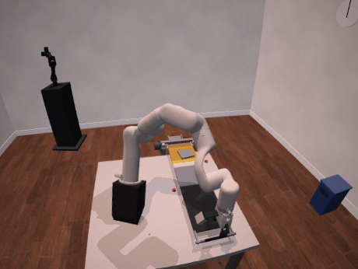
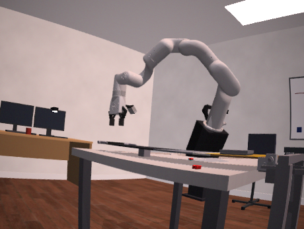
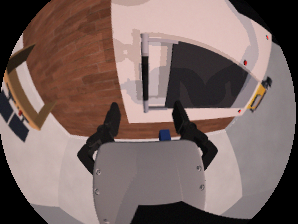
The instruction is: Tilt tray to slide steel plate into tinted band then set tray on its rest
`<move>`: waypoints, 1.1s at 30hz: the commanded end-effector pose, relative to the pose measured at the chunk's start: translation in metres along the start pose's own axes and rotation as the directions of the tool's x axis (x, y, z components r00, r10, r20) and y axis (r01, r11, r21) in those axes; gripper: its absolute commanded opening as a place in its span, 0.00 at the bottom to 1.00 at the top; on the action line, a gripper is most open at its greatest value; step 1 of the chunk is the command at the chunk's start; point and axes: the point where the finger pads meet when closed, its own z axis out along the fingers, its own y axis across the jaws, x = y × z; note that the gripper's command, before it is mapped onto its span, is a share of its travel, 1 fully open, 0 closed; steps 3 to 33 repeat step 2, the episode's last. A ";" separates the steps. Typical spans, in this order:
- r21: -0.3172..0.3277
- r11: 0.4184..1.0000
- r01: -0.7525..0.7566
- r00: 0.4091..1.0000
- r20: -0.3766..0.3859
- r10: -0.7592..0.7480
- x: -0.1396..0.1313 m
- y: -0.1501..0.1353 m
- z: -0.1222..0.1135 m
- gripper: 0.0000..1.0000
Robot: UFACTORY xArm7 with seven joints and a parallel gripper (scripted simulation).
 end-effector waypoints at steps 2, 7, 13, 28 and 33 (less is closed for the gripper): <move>0.005 1.000 0.000 1.000 0.003 0.000 -0.001 -0.002 -0.003 1.00; 0.005 1.000 0.000 1.000 0.003 0.000 -0.001 -0.002 -0.003 1.00; 0.005 1.000 0.000 1.000 0.003 0.000 -0.001 -0.002 -0.003 1.00; 0.005 1.000 0.000 1.000 0.003 0.000 -0.001 -0.002 -0.003 1.00; 0.005 1.000 0.000 1.000 0.003 0.000 -0.001 -0.002 -0.003 1.00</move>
